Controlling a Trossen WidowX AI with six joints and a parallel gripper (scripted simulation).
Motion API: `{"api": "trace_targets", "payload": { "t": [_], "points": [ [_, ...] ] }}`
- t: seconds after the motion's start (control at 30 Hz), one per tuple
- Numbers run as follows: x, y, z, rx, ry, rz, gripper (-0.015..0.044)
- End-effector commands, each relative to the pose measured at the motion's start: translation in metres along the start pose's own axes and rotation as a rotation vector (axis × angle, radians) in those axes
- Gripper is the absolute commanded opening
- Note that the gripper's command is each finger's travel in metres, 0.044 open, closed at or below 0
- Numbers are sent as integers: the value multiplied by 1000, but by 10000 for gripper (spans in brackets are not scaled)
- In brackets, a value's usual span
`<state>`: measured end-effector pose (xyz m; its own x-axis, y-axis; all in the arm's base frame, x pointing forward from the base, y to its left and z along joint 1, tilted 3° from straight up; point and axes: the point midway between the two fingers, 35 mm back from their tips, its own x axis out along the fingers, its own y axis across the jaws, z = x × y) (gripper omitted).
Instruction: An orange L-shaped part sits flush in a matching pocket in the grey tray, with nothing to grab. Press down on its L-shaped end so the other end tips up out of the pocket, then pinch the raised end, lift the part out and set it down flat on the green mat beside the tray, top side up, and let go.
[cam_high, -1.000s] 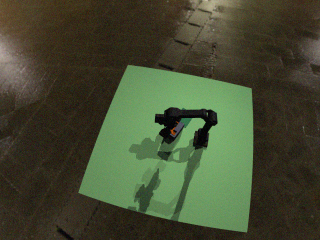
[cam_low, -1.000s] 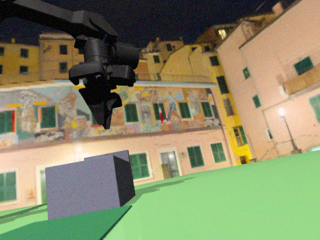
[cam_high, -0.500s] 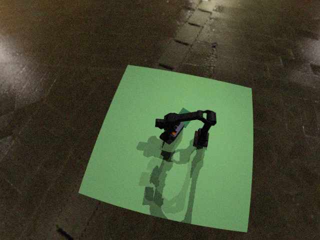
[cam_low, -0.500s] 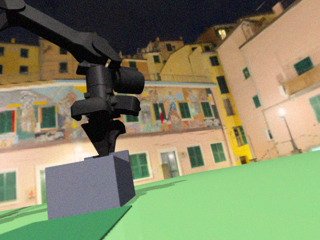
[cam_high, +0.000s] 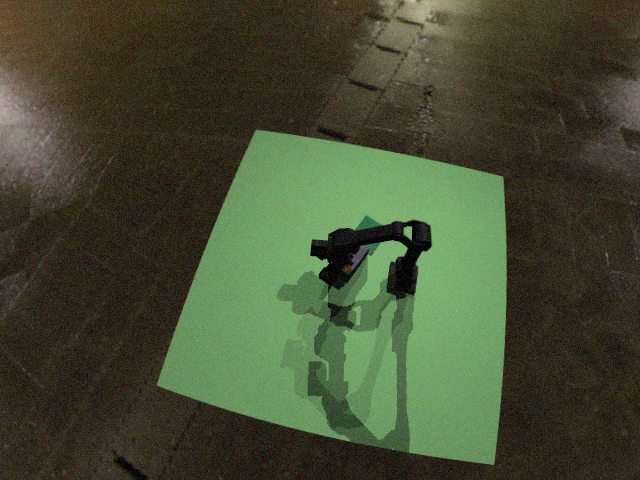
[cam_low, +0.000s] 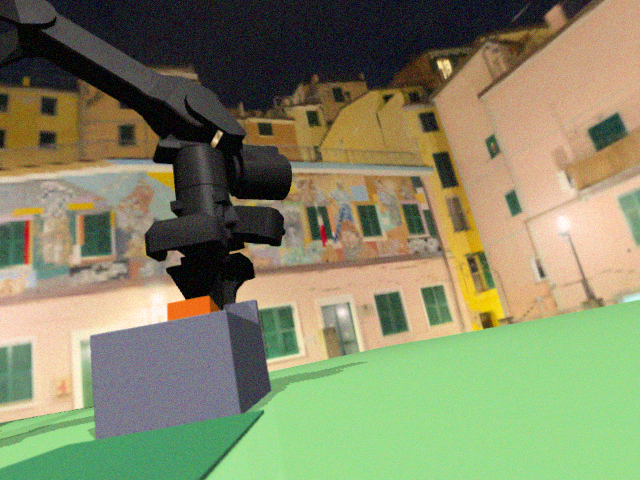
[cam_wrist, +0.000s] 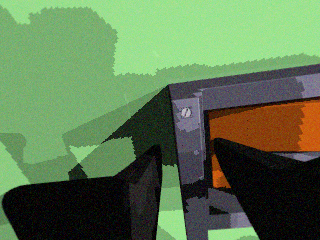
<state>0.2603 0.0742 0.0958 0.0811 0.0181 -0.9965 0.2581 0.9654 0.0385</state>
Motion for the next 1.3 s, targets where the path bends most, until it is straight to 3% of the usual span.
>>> {"api": "trace_targets", "payload": {
  "t": [0.0,0.3,1.27],
  "points": [
    [8,-2,-1,-4,5,-9,180],
    [21,-2,-1,-4,6,-9,180],
    [9,9,-1,-4,5,-7,180]
  ]
}}
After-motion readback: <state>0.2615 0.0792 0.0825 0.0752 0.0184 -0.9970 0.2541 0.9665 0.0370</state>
